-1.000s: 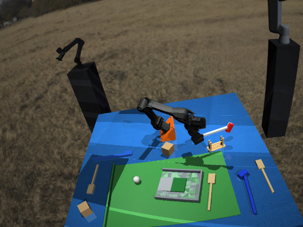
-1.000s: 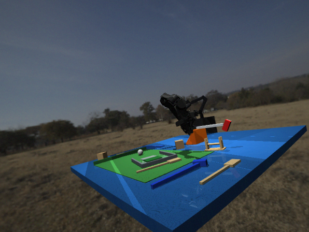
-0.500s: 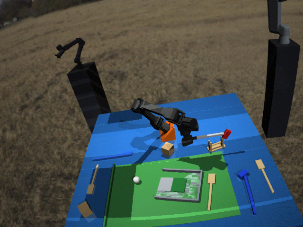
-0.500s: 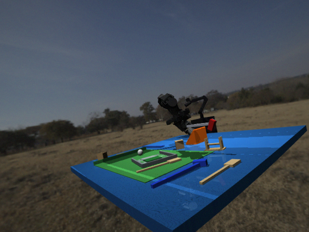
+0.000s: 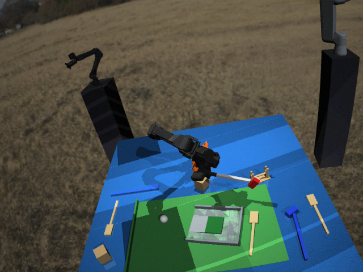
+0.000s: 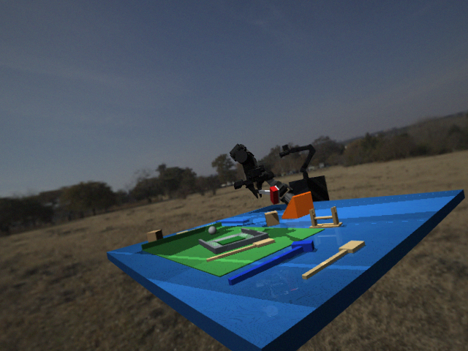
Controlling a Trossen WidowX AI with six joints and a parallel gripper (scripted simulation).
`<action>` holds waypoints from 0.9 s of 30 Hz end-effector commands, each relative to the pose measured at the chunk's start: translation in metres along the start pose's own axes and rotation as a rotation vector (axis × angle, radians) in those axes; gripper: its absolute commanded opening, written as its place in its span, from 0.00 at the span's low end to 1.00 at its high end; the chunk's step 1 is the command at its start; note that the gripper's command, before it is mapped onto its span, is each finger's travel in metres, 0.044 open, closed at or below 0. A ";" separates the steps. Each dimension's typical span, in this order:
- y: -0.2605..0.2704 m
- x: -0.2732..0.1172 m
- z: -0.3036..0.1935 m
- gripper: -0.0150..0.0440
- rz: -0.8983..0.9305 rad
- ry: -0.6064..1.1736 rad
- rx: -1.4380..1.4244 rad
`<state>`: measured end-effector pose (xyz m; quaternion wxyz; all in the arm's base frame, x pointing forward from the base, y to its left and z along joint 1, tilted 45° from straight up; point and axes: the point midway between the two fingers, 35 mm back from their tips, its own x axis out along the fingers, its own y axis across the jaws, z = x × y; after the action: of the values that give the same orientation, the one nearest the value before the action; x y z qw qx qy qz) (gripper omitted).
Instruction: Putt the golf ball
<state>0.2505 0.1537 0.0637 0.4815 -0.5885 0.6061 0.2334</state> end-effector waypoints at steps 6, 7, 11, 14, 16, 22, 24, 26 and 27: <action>-0.025 -0.017 -0.055 0.25 -0.045 0.010 0.291; -0.027 -0.019 -0.061 0.25 -0.050 0.011 0.321; -0.034 -0.025 -0.085 0.25 -0.071 0.015 0.443; -0.038 -0.030 -0.102 0.25 -0.086 0.014 0.534; -0.040 -0.033 -0.113 0.25 -0.096 0.013 0.595; -0.043 -0.040 -0.147 0.25 -0.126 0.008 0.779; -0.043 -0.043 -0.159 0.25 -0.138 0.012 0.837; -0.043 -0.045 -0.172 0.25 -0.151 0.016 0.895; -0.043 -0.046 -0.178 0.25 -0.158 0.018 0.924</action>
<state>0.2372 0.0333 0.1796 0.6870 -0.3872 0.6117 -0.0618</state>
